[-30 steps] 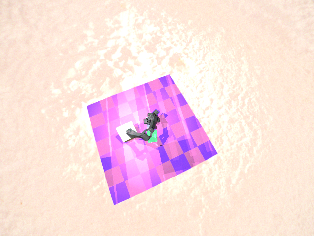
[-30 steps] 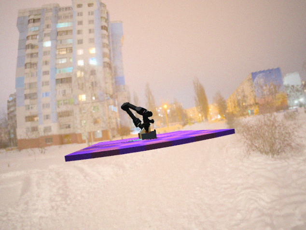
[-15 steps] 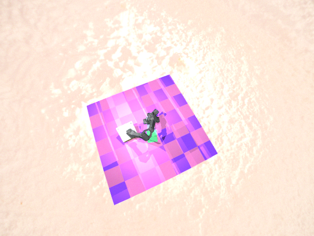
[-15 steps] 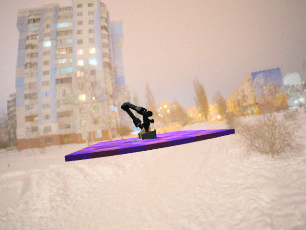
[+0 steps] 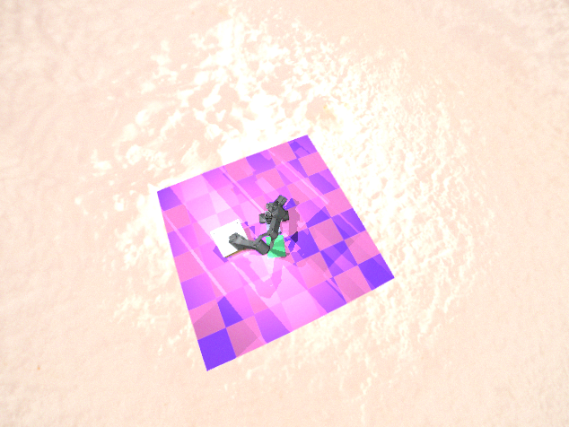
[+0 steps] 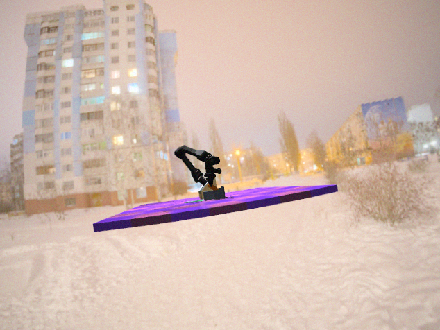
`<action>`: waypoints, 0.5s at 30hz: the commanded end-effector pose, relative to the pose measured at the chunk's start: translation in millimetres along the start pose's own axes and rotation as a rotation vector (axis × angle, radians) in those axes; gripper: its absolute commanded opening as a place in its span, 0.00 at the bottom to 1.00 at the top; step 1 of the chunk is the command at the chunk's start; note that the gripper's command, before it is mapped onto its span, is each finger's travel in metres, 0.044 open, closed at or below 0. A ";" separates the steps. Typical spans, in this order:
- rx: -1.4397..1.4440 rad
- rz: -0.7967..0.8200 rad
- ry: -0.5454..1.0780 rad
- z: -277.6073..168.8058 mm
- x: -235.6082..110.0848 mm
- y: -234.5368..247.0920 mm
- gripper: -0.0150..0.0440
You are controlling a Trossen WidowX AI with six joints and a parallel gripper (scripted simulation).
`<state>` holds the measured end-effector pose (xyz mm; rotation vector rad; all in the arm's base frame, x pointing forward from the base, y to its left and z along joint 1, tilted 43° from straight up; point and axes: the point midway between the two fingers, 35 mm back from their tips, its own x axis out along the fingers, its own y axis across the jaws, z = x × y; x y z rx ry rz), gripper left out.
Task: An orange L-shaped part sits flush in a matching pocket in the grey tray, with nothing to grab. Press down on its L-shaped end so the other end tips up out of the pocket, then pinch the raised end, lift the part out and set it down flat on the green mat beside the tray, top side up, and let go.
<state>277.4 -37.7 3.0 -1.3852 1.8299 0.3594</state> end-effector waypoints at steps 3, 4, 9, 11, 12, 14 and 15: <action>0.010 -0.002 -0.010 0.1 -13.0 -1.6 0.25; 0.010 -0.002 -0.010 0.1 -14.5 -1.6 0.25; 0.009 -0.002 -0.010 0.1 -22.4 -1.5 0.25; 0.009 -0.002 -0.010 0.1 -25.4 -1.5 0.25; 0.009 -0.002 -0.010 0.1 -26.9 -1.5 0.25; 0.009 -0.002 -0.010 0.1 -30.0 -1.5 0.25; 0.009 -0.002 -0.010 0.1 -31.5 -1.4 0.25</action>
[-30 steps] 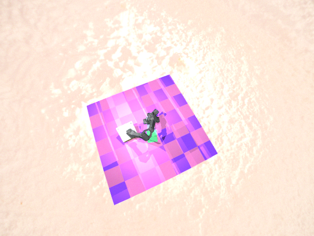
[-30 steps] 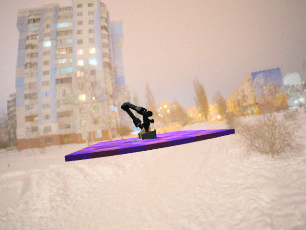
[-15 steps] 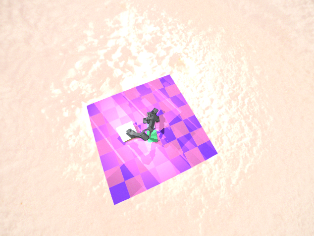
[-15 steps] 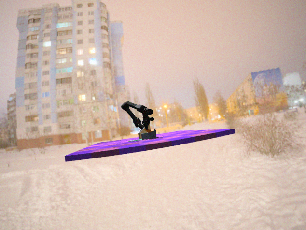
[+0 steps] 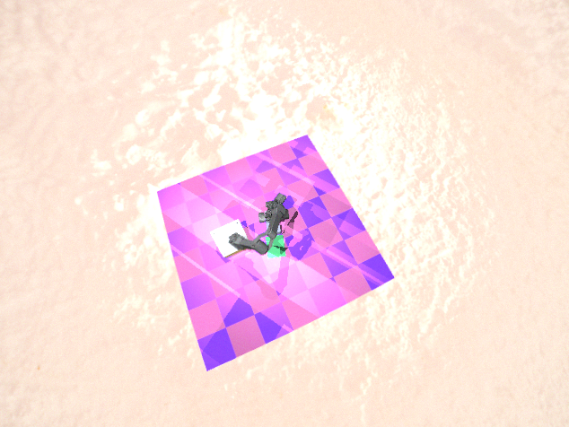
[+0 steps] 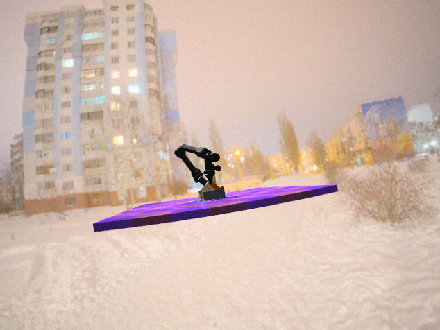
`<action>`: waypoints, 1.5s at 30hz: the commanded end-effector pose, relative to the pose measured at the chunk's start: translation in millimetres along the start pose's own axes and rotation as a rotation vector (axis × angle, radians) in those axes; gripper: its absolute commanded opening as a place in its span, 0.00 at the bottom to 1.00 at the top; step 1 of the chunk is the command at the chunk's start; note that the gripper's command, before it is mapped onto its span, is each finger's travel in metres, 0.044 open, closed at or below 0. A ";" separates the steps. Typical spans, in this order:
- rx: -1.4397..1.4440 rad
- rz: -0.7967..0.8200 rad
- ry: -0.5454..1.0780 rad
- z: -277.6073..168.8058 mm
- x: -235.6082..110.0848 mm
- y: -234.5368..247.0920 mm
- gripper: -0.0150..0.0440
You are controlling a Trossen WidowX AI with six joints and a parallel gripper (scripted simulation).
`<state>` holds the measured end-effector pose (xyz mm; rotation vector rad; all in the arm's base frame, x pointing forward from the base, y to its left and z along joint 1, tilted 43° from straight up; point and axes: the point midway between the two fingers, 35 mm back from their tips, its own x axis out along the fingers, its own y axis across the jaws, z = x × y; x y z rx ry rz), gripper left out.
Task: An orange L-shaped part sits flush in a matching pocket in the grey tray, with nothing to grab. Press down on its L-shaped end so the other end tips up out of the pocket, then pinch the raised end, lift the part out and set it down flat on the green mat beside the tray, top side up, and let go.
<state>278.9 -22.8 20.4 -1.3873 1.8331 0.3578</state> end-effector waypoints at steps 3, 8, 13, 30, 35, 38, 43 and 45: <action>0.010 -0.002 -0.014 1.1 -13.2 -1.4 0.25; 0.010 -0.002 -0.014 1.0 -21.0 -1.4 0.25; 0.010 -0.002 -0.014 1.0 -29.0 -1.3 0.25; 0.010 -0.001 -0.014 -1.4 -41.5 -1.0 0.25; 0.009 -0.001 -0.014 -17.2 -39.2 0.1 0.25; 0.009 -0.001 -0.013 -29.6 -37.8 1.3 0.25; 0.008 -0.001 -0.012 -50.7 -36.7 3.2 0.25; 0.008 -0.001 -0.011 -58.9 -36.5 3.9 0.25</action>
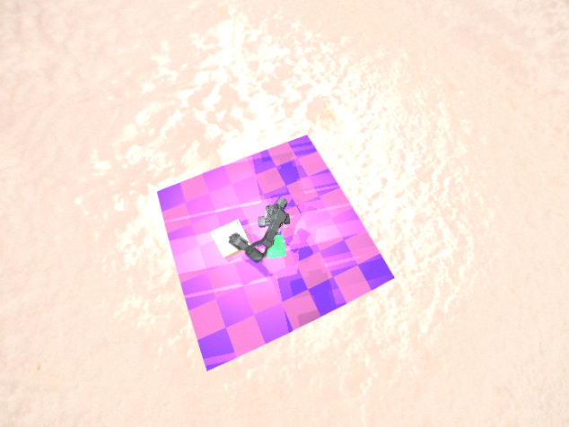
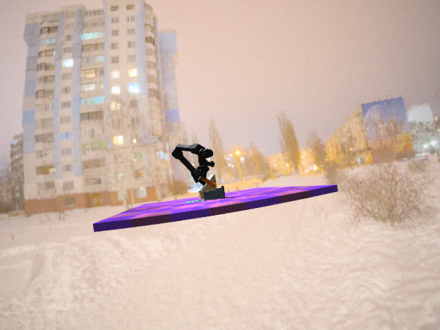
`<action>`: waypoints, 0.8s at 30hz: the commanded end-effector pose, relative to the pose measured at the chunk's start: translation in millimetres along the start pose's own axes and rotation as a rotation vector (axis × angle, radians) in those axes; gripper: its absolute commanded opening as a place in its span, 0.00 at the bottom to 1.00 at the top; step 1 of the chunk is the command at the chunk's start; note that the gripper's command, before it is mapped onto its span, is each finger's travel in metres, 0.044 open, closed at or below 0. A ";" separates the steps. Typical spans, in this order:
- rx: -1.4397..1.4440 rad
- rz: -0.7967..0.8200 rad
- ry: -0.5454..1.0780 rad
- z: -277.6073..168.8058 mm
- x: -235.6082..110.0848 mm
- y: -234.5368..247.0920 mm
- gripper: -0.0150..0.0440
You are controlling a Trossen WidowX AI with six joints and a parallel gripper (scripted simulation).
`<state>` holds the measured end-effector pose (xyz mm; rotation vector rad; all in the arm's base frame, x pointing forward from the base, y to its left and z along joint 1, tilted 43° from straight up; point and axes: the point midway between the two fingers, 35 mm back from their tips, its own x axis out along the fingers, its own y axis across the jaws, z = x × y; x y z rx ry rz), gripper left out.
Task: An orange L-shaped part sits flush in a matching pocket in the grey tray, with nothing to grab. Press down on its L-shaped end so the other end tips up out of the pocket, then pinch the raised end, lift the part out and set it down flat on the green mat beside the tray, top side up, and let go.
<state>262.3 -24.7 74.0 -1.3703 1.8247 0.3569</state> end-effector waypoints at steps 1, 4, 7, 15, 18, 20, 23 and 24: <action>-0.004 -0.005 0.002 -20.1 -0.4 1.9 0.25; -0.004 -0.005 0.003 -32.4 -0.3 2.7 0.25; -0.004 -0.005 0.003 -44.6 -0.3 3.5 0.25; -0.004 -0.005 0.004 -77.0 -0.4 5.9 0.25; -0.005 -0.005 0.005 -89.2 -0.4 7.0 0.25; -0.005 -0.005 0.005 -97.2 -0.5 7.8 0.25; -0.005 -0.005 0.006 -109.3 -0.6 9.1 0.25; -0.005 -0.005 0.006 -113.2 -0.6 9.7 0.25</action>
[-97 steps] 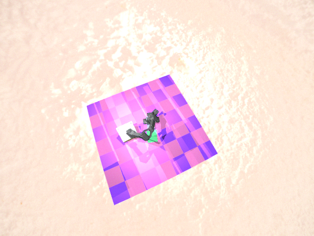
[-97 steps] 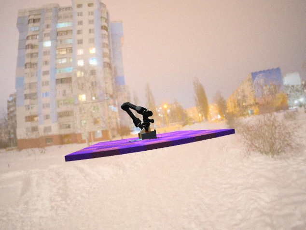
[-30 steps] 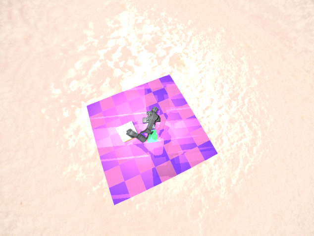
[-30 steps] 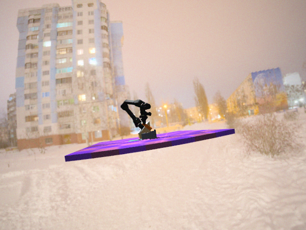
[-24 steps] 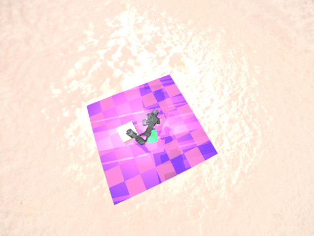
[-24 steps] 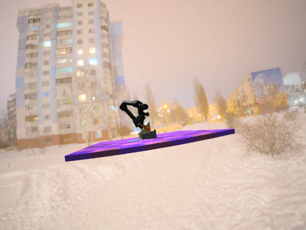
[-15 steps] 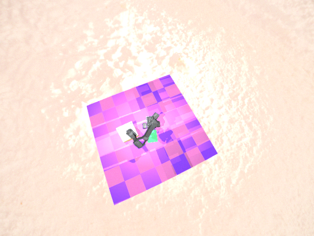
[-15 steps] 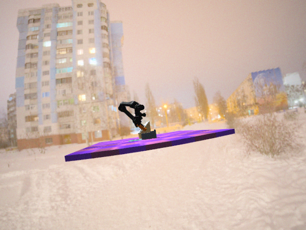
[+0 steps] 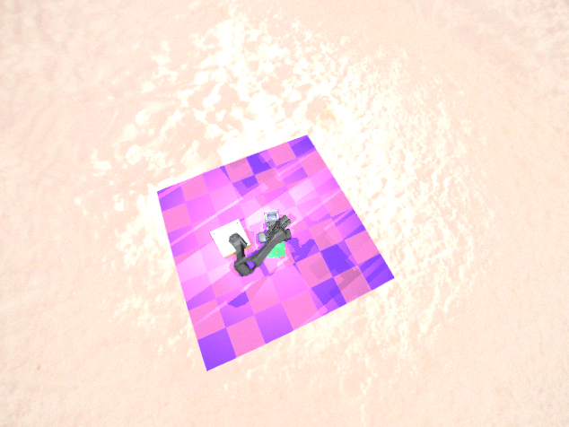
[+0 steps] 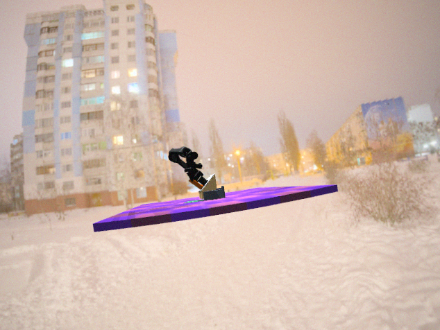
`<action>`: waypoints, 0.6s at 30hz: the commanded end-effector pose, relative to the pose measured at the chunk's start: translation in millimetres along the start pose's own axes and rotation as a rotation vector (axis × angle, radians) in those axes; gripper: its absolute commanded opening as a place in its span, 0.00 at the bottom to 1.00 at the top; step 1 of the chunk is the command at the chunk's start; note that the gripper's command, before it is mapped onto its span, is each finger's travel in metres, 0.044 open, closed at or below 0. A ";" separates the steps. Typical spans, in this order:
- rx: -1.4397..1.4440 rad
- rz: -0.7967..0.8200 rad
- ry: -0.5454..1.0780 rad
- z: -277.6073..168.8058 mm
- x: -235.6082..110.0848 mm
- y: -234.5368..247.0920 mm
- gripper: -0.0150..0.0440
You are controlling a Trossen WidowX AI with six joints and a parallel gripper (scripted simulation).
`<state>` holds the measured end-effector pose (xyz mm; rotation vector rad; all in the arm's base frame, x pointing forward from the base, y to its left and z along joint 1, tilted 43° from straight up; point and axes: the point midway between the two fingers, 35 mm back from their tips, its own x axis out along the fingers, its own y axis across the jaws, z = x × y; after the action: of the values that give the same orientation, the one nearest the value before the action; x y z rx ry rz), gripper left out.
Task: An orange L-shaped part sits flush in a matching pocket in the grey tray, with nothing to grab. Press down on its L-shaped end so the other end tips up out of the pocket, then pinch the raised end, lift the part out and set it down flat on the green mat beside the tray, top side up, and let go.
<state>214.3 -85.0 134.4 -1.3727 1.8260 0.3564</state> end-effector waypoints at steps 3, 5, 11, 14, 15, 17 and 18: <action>-0.004 -0.004 0.004 -24.2 -0.5 4.5 0.25; -0.004 -0.004 0.004 -24.8 -0.5 4.6 0.25; -0.004 -0.004 0.004 -24.8 2.0 4.5 0.25; -0.004 -0.004 0.004 -24.7 6.0 4.4 0.25; -0.003 -0.004 0.004 -24.7 7.6 4.4 0.25; -0.003 -0.004 0.004 -24.8 10.8 4.3 0.25; -0.003 -0.005 0.004 -24.8 12.4 4.3 0.25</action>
<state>200.2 -103.9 142.9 -1.3740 1.8278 0.3573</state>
